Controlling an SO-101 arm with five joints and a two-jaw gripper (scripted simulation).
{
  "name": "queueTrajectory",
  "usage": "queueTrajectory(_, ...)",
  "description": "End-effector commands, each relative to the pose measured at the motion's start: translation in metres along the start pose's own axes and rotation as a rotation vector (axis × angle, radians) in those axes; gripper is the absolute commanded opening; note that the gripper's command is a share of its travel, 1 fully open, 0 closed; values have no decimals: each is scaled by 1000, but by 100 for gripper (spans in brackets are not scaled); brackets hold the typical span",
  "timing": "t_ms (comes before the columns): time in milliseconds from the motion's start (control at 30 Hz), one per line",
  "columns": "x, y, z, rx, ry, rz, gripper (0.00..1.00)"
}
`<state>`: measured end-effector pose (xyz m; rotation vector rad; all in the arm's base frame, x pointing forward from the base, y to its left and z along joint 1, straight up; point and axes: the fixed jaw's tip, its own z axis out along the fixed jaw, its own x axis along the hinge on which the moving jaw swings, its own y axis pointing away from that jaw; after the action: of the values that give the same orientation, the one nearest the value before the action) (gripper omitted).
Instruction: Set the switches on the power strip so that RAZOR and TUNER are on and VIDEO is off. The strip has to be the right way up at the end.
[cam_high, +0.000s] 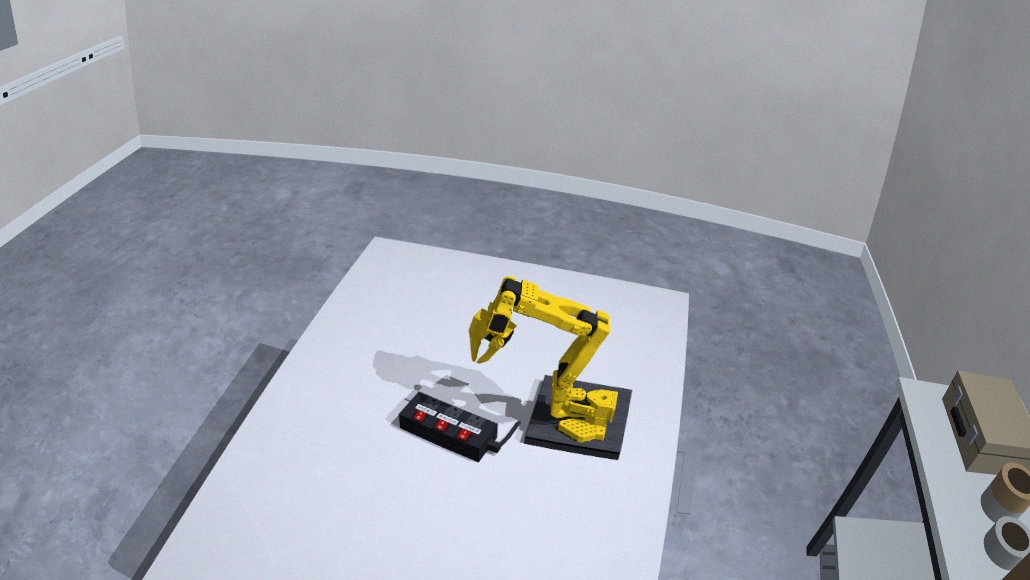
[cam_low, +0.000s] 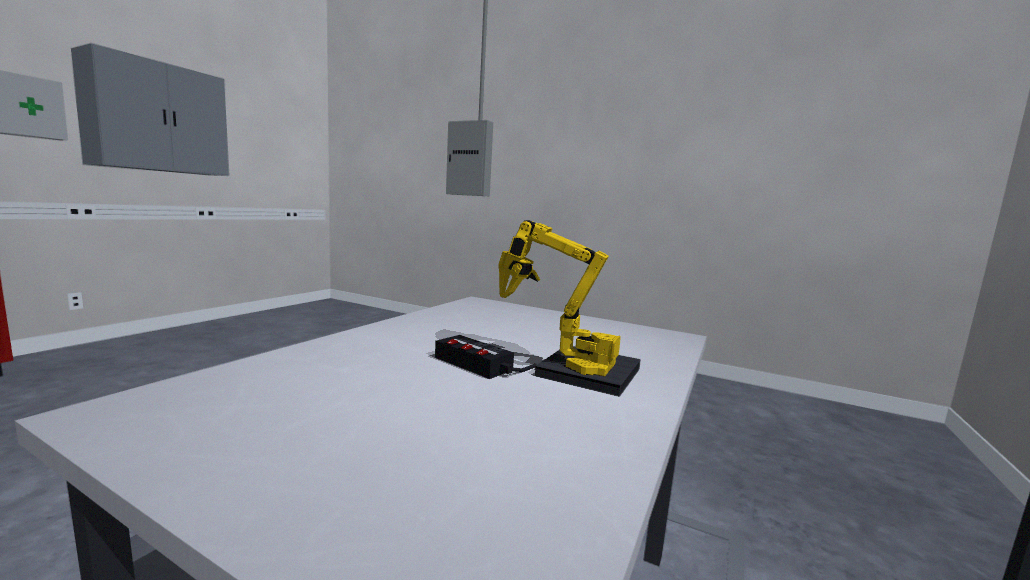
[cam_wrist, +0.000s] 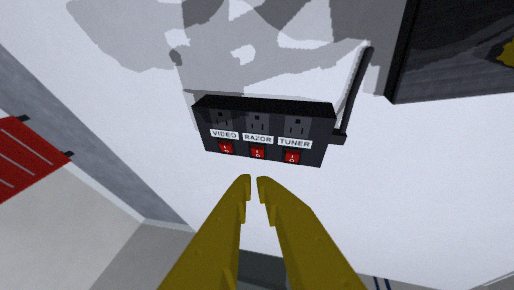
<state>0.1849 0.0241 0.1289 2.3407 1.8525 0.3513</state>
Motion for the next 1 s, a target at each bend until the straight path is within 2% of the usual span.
queueTrajectory(0, 6, 3, 5, 34, -7, -7, 0)
queueTrajectory(167, 17, 9, 19, 96, -25, -10, 0)
queueTrajectory(233, 17, 9, 19, 96, -25, -10, 0)
queueTrajectory(533, 33, 14, 45, 187, -62, -15, 0)
queueTrajectory(967, 35, 14, 49, 198, -68, -16, 0)
